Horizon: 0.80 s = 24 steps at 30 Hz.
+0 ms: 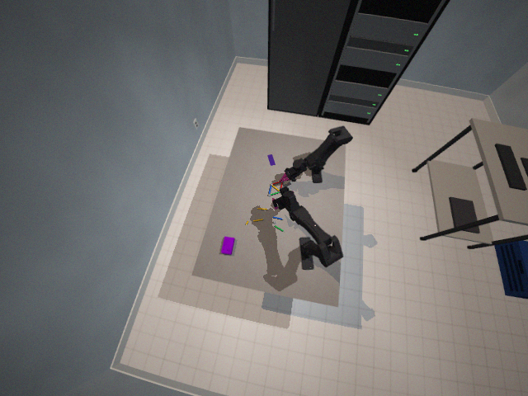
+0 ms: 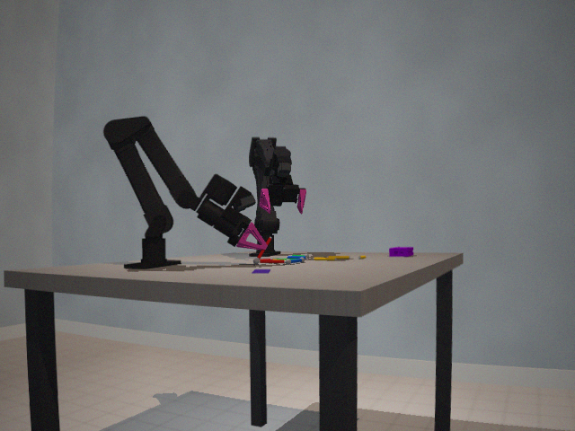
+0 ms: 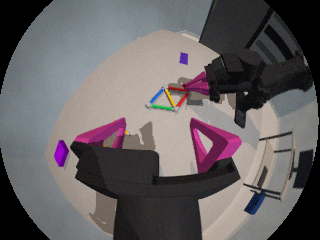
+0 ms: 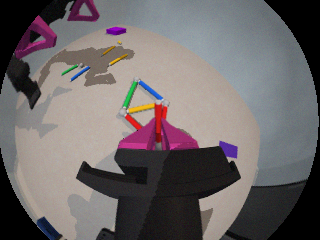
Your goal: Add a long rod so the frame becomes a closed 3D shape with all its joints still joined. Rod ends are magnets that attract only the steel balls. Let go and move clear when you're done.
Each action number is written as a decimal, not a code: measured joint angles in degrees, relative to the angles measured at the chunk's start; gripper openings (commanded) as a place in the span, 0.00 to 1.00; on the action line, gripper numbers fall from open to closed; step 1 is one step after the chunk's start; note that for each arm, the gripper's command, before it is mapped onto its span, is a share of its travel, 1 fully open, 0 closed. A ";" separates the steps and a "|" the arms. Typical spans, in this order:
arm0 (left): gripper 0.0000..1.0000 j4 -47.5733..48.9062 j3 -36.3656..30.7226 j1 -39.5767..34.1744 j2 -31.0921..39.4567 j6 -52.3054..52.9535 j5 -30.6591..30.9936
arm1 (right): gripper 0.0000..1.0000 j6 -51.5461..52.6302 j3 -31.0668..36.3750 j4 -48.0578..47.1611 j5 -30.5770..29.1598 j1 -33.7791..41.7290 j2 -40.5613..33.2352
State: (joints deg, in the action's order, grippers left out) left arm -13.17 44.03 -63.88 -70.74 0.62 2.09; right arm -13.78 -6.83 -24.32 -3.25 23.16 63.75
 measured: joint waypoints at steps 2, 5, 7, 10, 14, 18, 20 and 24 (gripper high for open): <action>1.00 -0.72 3.93 0.57 -6.10 -0.09 -0.26 | 0.00 0.00 0.00 0.00 0.00 0.00 0.00; 1.00 -2.45 9.68 1.16 -14.49 -0.22 -0.68 | 0.00 0.00 0.00 0.00 0.00 0.00 0.00; 1.00 -3.98 13.18 1.42 -18.97 -0.33 -0.96 | 0.00 0.00 0.00 0.00 0.00 0.00 0.00; 1.00 -6.05 17.51 1.66 -23.67 -0.46 -1.31 | 0.00 0.00 0.00 0.00 0.00 0.00 0.00; 1.00 -8.48 20.52 1.79 -26.03 -0.57 -1.62 | 0.00 0.00 0.00 0.00 0.00 0.00 0.00; 1.00 -9.90 24.04 1.90 -28.76 -0.66 -1.84 | 0.00 0.00 0.00 0.00 0.00 0.00 0.00; 1.00 -10.25 25.11 1.97 -29.79 -0.66 -1.88 | 0.00 0.00 0.00 0.00 0.00 0.00 0.00; 1.00 -10.54 25.79 2.03 -30.53 -0.66 -1.88 | 0.00 0.00 0.00 0.00 0.00 0.00 0.00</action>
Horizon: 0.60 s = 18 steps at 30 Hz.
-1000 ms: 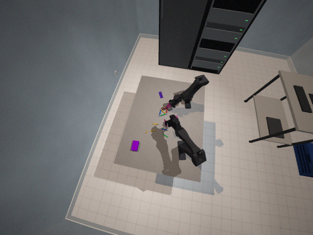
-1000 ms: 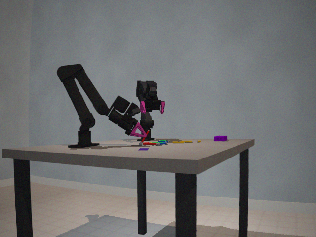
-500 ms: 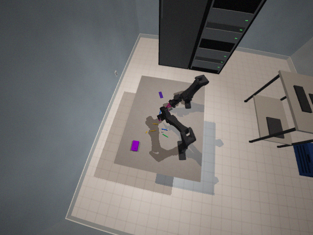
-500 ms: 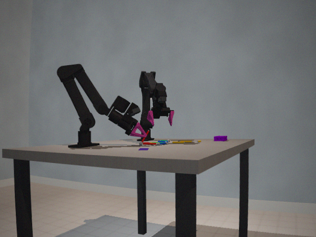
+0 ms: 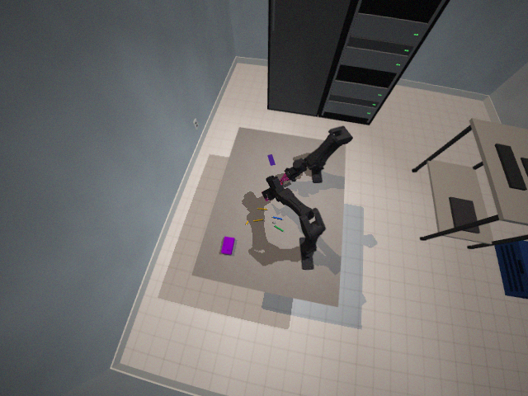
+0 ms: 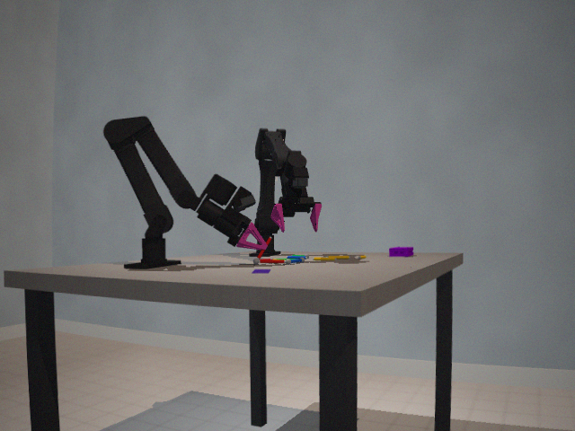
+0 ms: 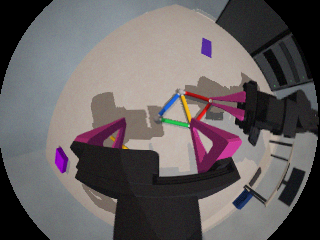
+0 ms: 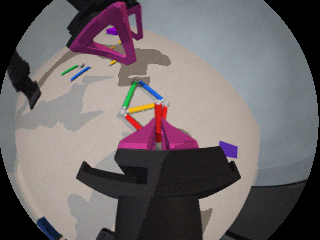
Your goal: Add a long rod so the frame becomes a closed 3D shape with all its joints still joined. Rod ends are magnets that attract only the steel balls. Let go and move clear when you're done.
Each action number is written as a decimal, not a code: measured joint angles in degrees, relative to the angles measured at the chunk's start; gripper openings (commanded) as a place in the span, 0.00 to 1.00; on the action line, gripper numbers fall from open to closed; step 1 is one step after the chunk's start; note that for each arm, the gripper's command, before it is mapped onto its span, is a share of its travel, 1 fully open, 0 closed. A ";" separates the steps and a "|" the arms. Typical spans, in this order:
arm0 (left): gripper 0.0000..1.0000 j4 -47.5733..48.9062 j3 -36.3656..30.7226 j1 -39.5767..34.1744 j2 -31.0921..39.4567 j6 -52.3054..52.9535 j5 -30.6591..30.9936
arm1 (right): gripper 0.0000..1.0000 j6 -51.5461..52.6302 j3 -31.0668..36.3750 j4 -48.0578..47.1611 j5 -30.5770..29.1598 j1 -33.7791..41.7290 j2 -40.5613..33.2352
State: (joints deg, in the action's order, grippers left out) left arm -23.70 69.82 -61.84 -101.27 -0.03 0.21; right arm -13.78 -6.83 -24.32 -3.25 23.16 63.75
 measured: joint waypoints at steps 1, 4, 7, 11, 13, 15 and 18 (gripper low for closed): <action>1.00 -0.11 0.04 0.00 0.00 0.00 0.00 | 0.00 0.00 0.00 0.00 0.00 0.00 0.00; 1.00 -0.24 0.13 0.00 0.00 0.00 0.00 | 0.00 0.00 0.00 0.00 0.00 0.00 0.00; 0.77 -0.35 0.15 0.00 0.00 0.09 0.00 | 0.00 0.00 0.00 0.00 0.00 0.00 0.00; 0.44 -1.03 0.15 0.17 0.00 3.82 1.70 | 0.00 0.00 0.00 0.00 0.00 0.00 0.00; 0.44 -1.40 0.17 0.72 -0.17 8.04 3.87 | 0.00 0.00 0.00 0.00 0.00 0.00 0.00; 0.44 -2.21 0.42 1.81 -0.92 13.05 6.29 | 0.00 0.00 0.00 0.00 0.00 0.00 0.00; 0.44 -4.17 1.79 4.00 -3.15 21.03 9.68 | 0.00 0.00 0.00 0.00 0.00 0.00 0.00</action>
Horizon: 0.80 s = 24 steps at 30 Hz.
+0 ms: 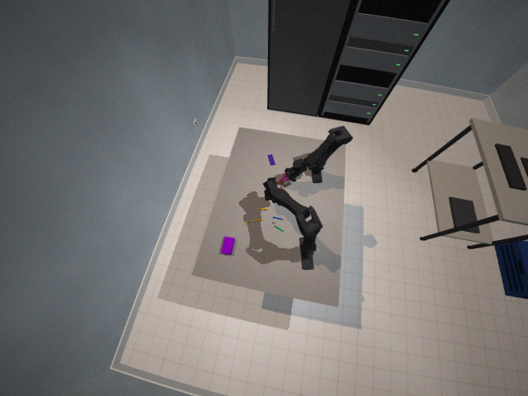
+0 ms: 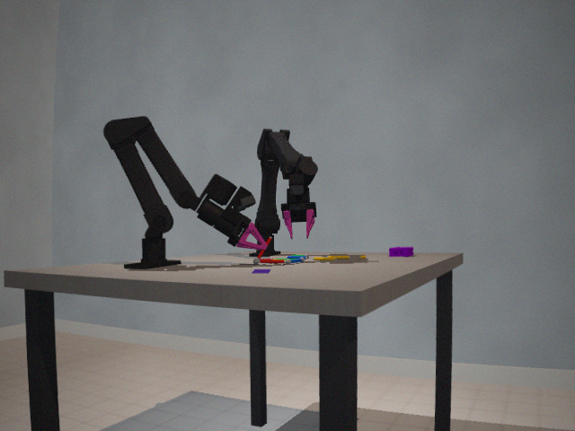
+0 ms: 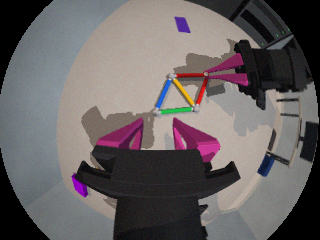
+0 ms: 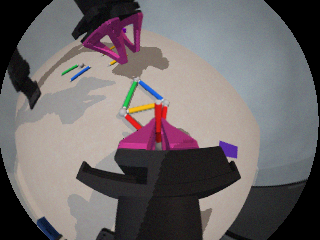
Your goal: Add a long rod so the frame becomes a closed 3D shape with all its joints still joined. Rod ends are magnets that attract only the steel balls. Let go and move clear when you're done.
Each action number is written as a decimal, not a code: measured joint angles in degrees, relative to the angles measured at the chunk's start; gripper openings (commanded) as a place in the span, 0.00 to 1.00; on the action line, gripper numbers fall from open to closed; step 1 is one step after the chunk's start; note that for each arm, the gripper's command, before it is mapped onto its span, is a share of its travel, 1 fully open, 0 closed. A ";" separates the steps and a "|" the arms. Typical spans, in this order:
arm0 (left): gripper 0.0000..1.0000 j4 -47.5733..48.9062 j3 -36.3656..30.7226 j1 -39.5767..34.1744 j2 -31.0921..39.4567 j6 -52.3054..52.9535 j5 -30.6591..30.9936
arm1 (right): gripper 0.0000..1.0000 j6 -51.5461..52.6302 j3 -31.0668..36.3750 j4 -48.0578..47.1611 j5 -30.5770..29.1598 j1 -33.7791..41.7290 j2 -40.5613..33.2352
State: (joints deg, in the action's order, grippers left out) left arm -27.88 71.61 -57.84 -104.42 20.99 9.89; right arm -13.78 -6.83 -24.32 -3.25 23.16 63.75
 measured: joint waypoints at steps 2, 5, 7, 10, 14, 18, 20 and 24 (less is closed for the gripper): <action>0.44 -1.49 1.36 1.38 -1.79 4.90 1.77 | 0.00 0.00 0.00 0.00 0.00 0.00 0.00; 0.44 -4.00 2.89 2.47 -3.50 10.93 3.69 | 0.00 0.00 0.00 0.00 0.00 0.00 0.00; 0.44 -6.29 4.94 2.89 -5.01 15.85 5.18 | 0.00 0.00 0.00 0.00 0.00 0.00 0.00; 0.44 -9.77 8.76 3.65 -7.89 23.58 7.15 | 0.00 0.00 0.00 0.00 0.00 0.00 0.00; 0.44 -15.04 14.19 4.81 -12.20 33.90 8.83 | 0.00 0.00 0.00 0.00 0.00 0.00 0.00; 0.44 -20.96 20.11 5.44 -16.87 43.60 9.31 | 0.00 0.00 0.00 0.00 0.00 0.00 0.00; 0.44 -22.71 22.21 5.51 -18.64 47.06 9.31 | 0.00 0.00 0.00 0.00 0.00 0.00 0.00; 0.44 -28.09 27.34 5.51 -22.08 52.96 9.33 | 0.00 0.00 0.00 0.00 0.00 0.00 0.00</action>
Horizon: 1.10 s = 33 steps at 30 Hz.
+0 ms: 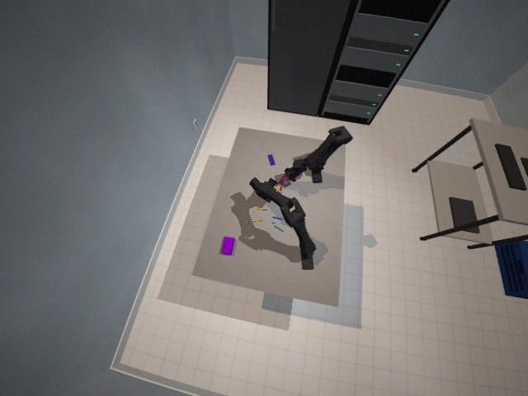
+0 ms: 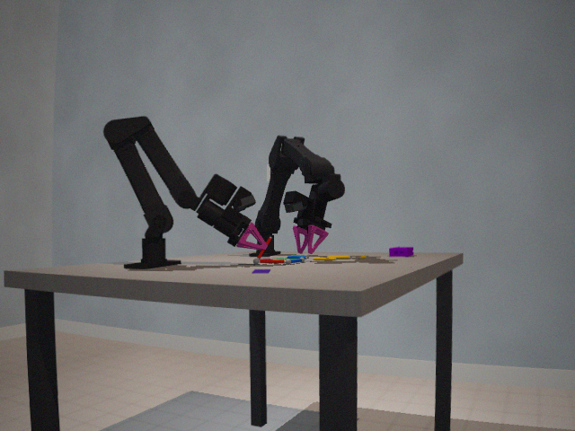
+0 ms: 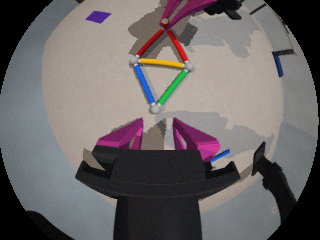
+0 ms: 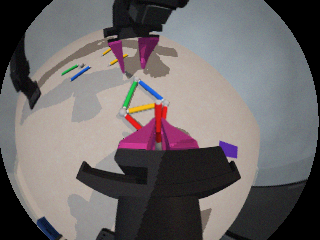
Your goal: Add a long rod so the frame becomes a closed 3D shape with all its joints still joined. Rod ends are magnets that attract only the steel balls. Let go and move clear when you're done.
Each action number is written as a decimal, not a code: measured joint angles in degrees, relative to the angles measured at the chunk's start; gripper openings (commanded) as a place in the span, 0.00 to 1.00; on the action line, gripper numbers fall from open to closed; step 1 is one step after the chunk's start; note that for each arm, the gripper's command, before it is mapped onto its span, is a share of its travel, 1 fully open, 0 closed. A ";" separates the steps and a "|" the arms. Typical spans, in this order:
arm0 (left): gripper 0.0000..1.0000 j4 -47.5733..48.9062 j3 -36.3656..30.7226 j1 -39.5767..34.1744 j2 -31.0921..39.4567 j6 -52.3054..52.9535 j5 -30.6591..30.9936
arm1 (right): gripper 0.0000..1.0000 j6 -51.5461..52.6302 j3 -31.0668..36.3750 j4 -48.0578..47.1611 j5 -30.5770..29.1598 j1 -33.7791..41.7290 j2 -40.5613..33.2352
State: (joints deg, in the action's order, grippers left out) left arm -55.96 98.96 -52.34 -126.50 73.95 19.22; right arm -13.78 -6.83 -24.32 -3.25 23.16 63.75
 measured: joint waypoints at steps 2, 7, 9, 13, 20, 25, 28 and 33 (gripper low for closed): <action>0.44 -1.88 2.69 -0.02 -1.75 2.34 0.00 | 0.00 0.00 0.00 0.00 0.00 0.00 0.00; 0.44 -4.74 6.84 0.00 -4.57 5.42 0.00 | 0.00 0.00 0.00 0.00 0.00 0.00 0.00; 0.44 -5.20 7.37 0.00 -4.94 5.86 -0.02 | 0.00 0.00 0.00 0.00 0.00 0.00 0.00; 0.44 -6.05 7.72 0.00 -4.92 6.34 0.00 | 0.00 0.00 0.00 0.00 0.00 0.00 0.00; 0.44 -6.38 7.87 -0.33 -5.01 6.27 0.00 | 0.00 0.00 0.00 0.00 0.00 0.00 0.00; 0.44 -5.68 7.85 -0.92 -5.75 5.97 -0.02 | 0.00 0.00 0.00 0.00 0.00 0.00 0.00; 0.44 -4.85 7.39 -1.14 -5.77 5.77 -0.02 | 0.00 0.00 0.00 0.00 0.00 0.00 0.00; 0.44 -3.87 6.80 -1.27 -6.16 5.53 -0.02 | 0.00 0.00 0.00 0.00 0.00 0.00 0.00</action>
State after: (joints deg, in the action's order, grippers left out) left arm -59.83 105.75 -53.60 -132.66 79.48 19.20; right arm -13.78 -6.83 -24.32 -3.25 23.16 63.75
